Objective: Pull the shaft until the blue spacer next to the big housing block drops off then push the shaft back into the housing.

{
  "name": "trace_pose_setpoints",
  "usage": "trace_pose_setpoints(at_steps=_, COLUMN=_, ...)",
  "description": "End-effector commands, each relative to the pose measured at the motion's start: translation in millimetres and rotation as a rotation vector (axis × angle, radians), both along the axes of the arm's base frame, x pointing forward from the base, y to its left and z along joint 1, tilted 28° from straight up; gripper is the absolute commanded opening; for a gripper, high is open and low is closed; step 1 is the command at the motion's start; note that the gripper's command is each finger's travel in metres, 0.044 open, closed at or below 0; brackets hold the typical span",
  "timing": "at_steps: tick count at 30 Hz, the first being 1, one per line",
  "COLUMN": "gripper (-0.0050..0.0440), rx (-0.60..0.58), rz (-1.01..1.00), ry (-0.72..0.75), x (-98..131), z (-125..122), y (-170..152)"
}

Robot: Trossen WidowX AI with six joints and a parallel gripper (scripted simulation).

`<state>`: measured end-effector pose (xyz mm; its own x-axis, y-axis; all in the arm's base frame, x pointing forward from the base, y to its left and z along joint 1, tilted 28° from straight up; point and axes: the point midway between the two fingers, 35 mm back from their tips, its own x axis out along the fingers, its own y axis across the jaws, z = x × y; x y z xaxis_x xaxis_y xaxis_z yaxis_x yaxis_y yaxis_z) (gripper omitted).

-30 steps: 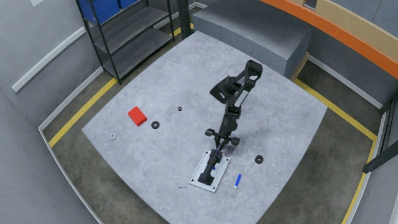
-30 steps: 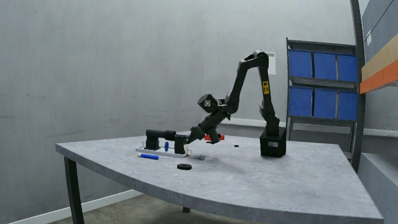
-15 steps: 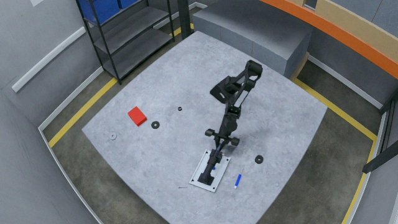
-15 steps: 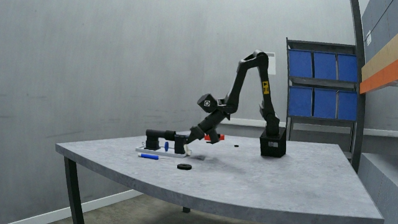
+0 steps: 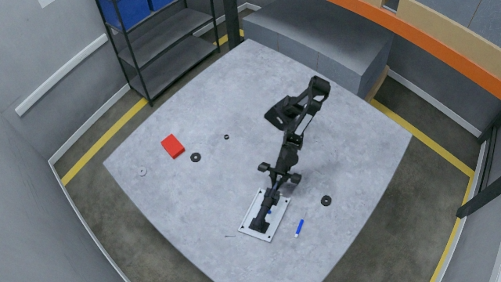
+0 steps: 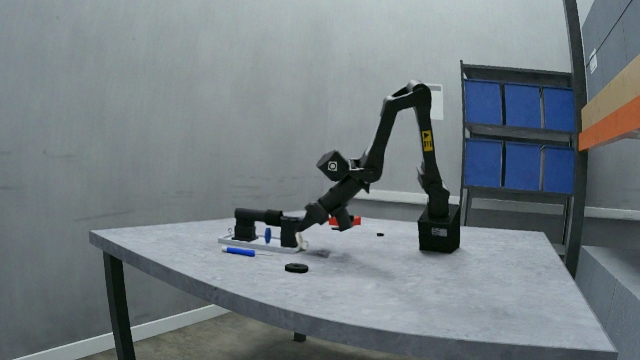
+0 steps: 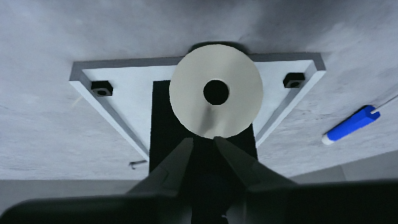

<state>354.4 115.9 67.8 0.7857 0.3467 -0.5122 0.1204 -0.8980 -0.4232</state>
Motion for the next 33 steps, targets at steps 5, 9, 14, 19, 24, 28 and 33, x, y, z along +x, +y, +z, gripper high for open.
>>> trace_pose_setpoints(at_steps=5, gripper=-0.005, rx=0.009, rz=-0.01, ry=-0.039, x=9.9, z=13.6, y=-1.4)
trace_pose_setpoints(at_steps=9, gripper=0.0072, rx=0.006, rz=-0.006, ry=-0.024, x=3.9, z=8.8, y=-0.6)
trace_pose_setpoints(at_steps=14, gripper=0.0192, rx=0.006, rz=-0.006, ry=-0.024, x=3.9, z=8.8, y=-0.6)
trace_pose_setpoints(at_steps=19, gripper=0.0264, rx=0.006, rz=-0.006, ry=-0.024, x=3.9, z=8.8, y=-0.6)
trace_pose_setpoints(at_steps=24, gripper=0.0384, rx=0.006, rz=-0.006, ry=-0.024, x=3.9, z=8.8, y=-0.6)
trace_pose_setpoints(at_steps=28, gripper=0.044, rx=0.005, rz=-0.005, ry=-0.022, x=-1.4, z=10.3, y=-3.2)
trace_pose_setpoints(at_steps=33, gripper=0.044, rx=0.004, rz=-0.003, ry=-0.025, x=-12.0, z=18.5, y=-8.2)
